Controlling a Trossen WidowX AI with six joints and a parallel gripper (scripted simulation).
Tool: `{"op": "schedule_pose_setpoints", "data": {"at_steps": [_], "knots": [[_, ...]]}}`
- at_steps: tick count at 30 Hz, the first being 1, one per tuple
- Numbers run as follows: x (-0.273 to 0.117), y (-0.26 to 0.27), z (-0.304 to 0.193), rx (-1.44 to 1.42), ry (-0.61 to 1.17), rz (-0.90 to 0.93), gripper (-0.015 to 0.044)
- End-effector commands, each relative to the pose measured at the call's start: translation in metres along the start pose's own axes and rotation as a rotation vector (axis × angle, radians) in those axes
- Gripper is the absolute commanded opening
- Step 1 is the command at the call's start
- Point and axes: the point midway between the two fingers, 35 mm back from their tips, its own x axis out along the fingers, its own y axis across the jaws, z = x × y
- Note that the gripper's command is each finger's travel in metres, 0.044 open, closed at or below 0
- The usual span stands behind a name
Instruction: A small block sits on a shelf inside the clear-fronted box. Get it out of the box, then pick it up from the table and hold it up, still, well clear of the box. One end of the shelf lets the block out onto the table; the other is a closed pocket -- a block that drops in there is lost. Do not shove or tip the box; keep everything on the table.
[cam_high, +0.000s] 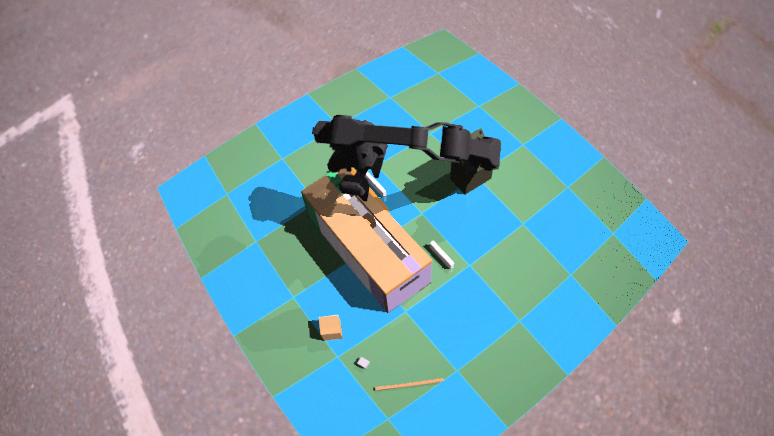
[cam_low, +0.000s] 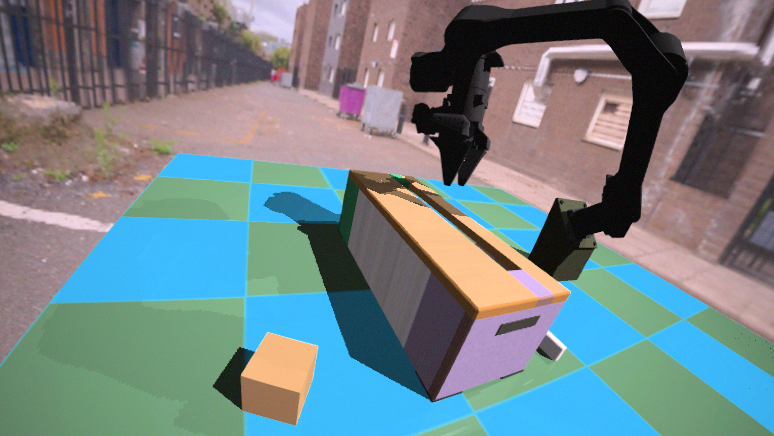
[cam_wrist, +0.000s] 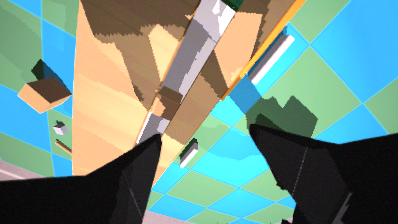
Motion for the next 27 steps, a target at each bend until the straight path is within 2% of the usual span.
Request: {"op": "schedule_pose_setpoints", "data": {"at_steps": [1,27], "knots": [[0.002,-0.007,-0.001,0.600,0.063,0.040,0.0400],[0.014,-0.008,0.002,0.600,0.069,0.039,0.0400]]}}
